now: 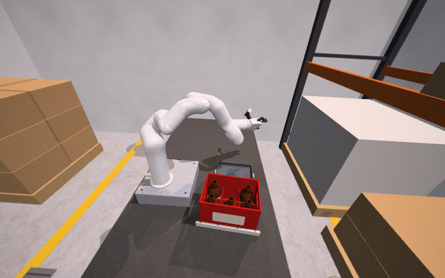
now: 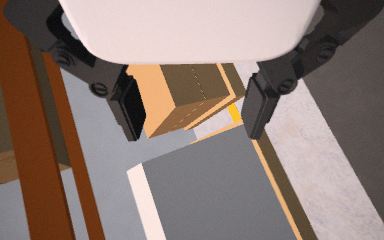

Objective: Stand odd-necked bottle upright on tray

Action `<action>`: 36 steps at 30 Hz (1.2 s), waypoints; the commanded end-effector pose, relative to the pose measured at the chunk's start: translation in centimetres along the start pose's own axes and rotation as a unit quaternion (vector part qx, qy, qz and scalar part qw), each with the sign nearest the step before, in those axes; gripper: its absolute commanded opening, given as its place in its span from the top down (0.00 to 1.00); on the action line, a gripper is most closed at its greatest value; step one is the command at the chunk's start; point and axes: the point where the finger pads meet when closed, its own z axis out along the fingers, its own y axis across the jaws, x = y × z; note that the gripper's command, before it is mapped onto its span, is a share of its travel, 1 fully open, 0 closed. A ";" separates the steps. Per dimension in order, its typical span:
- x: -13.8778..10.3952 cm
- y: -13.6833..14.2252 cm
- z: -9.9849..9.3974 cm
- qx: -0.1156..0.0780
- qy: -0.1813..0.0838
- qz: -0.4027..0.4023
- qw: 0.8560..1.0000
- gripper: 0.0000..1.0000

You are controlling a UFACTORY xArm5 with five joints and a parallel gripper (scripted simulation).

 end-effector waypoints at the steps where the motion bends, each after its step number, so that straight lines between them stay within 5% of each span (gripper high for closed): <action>1: -3.8 2.4 -0.1 0.018 -0.048 0.052 0.997 0.00; 4: -4.5 2.8 -0.2 0.021 -0.057 0.062 0.996 0.00; 5: -6.5 3.9 -0.7 0.027 -0.082 0.089 0.992 0.00; 19: -15.7 8.2 -4.3 0.044 -0.197 0.222 0.954 0.00; 21: -15.7 8.2 -4.3 0.044 -0.197 0.222 0.954 0.00; 22: -17.6 8.9 -5.4 0.045 -0.222 0.251 0.941 0.00; 36: -25.5 11.6 -12.0 0.035 -0.330 0.380 0.864 0.00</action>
